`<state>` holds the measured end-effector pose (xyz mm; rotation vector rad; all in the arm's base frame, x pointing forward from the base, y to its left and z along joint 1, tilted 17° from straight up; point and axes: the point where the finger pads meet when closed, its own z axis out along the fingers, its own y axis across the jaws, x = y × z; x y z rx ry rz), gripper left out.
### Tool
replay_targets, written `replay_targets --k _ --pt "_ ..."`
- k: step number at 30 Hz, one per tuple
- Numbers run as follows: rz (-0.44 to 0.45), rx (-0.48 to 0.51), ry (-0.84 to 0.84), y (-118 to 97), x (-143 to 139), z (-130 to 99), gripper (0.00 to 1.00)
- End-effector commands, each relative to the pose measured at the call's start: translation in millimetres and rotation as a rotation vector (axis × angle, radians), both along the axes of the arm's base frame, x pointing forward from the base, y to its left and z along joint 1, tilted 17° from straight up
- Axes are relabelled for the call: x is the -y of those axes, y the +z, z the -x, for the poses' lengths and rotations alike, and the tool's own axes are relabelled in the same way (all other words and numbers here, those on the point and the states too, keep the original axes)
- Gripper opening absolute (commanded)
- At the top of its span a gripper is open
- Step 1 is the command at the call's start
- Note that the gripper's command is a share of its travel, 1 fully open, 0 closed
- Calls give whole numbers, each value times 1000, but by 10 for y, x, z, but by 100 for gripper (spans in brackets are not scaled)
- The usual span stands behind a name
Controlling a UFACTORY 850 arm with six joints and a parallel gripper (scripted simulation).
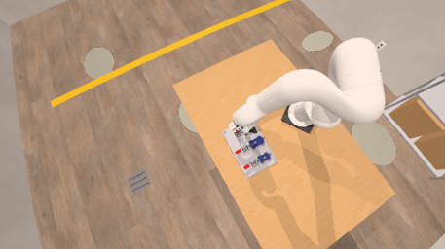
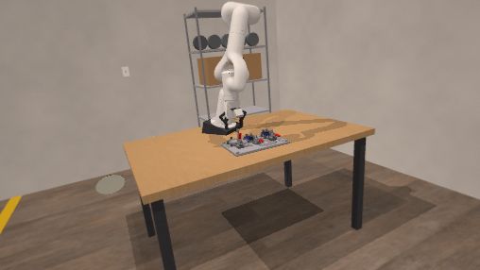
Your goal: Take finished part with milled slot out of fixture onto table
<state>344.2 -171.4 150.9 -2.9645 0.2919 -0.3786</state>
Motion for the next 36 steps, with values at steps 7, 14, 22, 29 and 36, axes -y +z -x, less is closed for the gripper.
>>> replay_targets --k 7,14,22,29,36 --pt "1 9 0 -29 -27 148 100" --pt "1 9 0 -33 -28 152 100" --pt "1 9 0 -91 -35 135 100" --pt "1 9 0 -250 -54 90 100" --pt "1 9 0 -381 -69 53 100"
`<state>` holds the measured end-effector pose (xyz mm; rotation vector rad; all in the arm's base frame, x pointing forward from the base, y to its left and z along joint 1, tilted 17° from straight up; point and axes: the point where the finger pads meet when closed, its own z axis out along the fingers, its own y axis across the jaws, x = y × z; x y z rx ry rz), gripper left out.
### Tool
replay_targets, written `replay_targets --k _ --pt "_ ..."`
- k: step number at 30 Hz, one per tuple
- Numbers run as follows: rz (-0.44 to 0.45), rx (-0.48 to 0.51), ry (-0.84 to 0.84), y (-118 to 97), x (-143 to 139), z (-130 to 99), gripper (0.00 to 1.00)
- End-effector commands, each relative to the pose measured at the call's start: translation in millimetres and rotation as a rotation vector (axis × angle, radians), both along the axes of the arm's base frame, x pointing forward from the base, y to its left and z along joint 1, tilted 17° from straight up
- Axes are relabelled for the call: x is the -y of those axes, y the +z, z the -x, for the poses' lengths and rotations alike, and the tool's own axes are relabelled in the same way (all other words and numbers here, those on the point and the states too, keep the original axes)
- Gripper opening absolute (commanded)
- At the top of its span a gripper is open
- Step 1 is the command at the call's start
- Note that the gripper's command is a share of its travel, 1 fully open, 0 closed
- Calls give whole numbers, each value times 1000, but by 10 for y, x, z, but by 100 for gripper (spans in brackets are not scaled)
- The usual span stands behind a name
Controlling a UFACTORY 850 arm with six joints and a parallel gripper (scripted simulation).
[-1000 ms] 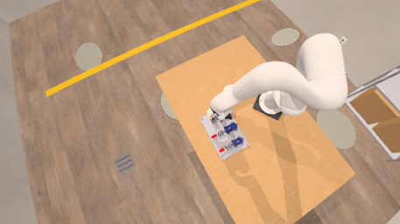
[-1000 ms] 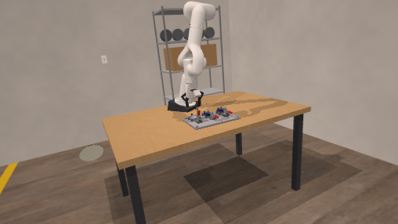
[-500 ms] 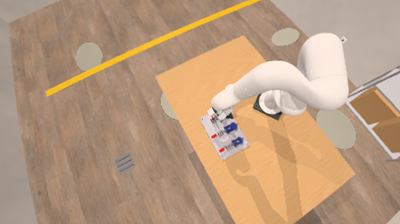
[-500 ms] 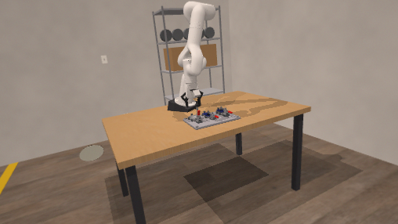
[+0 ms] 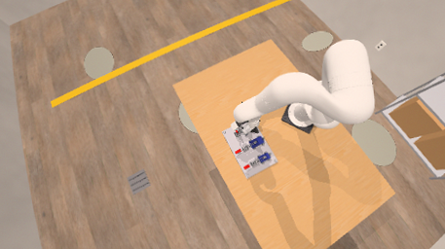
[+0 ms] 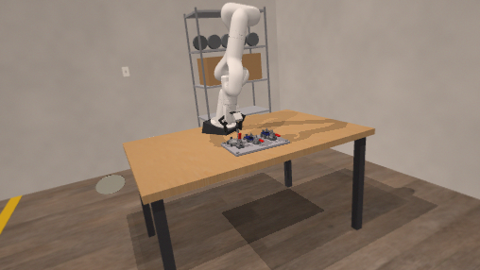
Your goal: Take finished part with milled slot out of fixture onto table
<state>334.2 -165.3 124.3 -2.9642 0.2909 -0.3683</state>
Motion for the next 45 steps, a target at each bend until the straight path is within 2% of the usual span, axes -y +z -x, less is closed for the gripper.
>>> replay_targets --k 1,11,45 --pt "3 15 -1 -139 -10 -54 100" --pt "3 15 -1 -284 -27 -94 100" --pt "3 16 -1 -290 -28 -96 100"
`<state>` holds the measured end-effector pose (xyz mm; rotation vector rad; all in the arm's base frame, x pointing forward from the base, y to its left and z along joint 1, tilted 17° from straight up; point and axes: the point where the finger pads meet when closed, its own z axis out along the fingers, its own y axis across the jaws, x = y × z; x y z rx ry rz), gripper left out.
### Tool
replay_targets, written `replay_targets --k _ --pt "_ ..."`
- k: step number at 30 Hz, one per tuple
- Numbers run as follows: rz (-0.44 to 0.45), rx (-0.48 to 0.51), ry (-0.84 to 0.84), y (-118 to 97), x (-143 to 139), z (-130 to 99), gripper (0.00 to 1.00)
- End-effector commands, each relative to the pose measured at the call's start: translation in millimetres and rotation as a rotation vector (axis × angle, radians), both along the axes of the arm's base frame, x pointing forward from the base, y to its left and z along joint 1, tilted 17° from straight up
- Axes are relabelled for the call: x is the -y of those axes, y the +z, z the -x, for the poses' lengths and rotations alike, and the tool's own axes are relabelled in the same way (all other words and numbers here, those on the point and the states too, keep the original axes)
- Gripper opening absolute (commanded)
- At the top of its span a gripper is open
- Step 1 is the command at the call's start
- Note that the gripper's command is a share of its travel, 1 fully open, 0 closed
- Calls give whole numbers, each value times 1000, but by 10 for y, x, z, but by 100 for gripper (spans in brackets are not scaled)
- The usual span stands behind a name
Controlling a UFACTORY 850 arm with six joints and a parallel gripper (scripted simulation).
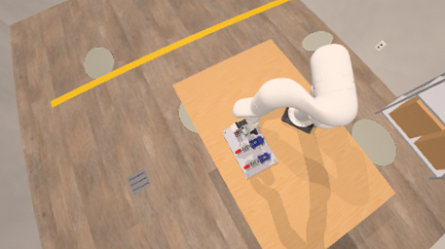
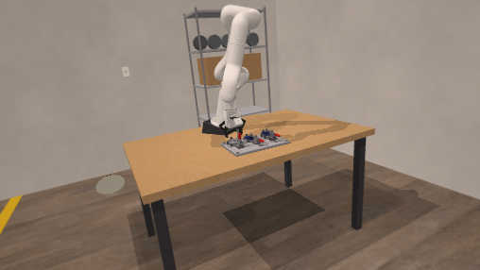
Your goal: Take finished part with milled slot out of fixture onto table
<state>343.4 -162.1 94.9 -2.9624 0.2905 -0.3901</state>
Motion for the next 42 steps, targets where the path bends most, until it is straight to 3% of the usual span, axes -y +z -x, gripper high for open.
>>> replay_targets --k 1,20,42 --pt "1 1 0 3 4 -4 100" --pt "1 1 0 -24 1 -12 100" --pt "1 1 0 -243 -22 -78 100"
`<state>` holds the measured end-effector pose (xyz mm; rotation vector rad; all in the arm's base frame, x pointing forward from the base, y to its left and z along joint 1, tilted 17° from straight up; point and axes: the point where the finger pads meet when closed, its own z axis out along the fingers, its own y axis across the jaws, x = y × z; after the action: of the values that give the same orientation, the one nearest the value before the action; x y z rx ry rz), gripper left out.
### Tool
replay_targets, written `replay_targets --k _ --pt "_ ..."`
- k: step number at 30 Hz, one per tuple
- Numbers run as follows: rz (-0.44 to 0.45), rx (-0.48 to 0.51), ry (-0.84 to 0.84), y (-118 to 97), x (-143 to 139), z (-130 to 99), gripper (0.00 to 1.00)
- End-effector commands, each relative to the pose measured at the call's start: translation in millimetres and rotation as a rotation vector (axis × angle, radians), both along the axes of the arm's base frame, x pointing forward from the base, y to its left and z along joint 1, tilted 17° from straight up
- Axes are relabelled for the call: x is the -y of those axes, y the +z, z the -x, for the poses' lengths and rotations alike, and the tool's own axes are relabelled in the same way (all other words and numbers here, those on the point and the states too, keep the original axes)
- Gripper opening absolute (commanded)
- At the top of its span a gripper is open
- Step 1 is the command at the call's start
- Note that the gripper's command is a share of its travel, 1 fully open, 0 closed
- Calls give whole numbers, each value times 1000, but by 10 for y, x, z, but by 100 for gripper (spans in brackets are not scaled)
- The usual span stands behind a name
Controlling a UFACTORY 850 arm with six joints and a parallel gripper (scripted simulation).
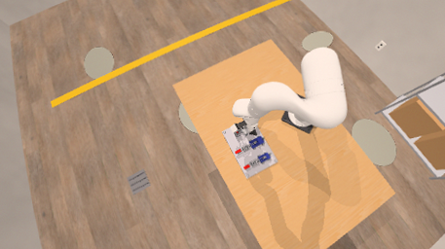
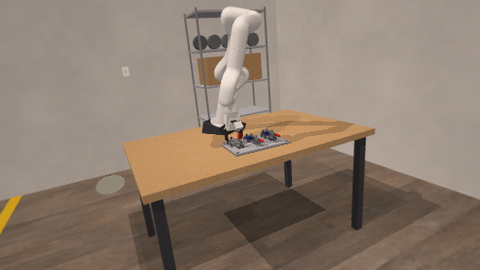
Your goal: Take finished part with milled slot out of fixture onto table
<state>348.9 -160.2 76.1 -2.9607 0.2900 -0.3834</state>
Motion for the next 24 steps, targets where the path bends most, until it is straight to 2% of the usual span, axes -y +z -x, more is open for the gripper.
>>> replay_targets --k 1,24 --pt "4 5 -1 -64 -4 -25 100" --pt "4 5 -1 -115 -9 -40 100"
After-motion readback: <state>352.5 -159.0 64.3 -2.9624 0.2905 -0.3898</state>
